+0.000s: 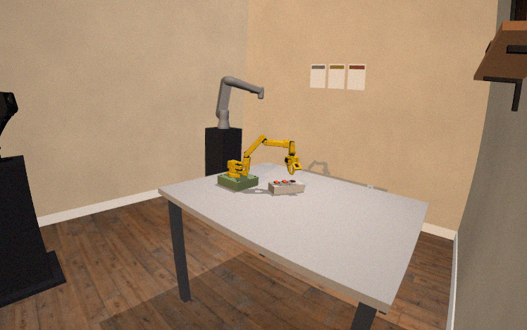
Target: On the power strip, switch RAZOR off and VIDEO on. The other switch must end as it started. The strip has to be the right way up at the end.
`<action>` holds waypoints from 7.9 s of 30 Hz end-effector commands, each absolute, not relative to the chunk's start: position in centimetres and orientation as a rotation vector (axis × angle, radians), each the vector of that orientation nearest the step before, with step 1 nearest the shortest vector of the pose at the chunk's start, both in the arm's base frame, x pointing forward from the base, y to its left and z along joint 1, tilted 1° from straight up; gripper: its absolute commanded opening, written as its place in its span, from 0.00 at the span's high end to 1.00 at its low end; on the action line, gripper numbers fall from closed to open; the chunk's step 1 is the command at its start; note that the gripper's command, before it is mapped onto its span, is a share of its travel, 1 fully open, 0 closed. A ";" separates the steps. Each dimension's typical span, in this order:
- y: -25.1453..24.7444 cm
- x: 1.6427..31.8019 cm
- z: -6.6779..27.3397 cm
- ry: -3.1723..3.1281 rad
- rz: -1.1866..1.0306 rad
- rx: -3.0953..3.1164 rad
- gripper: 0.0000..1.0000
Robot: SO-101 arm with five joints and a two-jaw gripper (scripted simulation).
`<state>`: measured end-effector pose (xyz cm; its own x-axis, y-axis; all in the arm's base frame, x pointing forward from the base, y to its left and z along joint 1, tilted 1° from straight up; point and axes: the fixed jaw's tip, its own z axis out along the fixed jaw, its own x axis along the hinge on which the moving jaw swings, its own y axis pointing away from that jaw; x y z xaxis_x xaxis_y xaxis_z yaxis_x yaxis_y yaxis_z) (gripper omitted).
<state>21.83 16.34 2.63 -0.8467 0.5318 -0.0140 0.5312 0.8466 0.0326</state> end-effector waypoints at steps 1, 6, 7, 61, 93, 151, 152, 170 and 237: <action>15.3 23.2 2.2 2.979 0.016 0.970 1.00; 14.4 24.1 2.0 2.957 0.017 1.032 1.00; 14.4 24.1 2.0 2.956 0.017 1.037 1.00; 13.9 24.1 1.2 2.951 0.012 1.058 1.00; 14.1 24.4 2.0 2.947 0.020 1.056 1.00; 14.1 24.4 1.2 2.951 0.012 1.058 1.00; 14.1 24.4 1.2 2.951 0.012 1.058 1.00; 14.0 24.3 0.7 2.951 0.012 1.058 1.00; 13.9 24.1 -0.4 2.950 0.012 1.060 1.00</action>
<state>24.33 14.30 0.72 -0.7821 0.6230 -0.0151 0.6220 0.7819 0.0423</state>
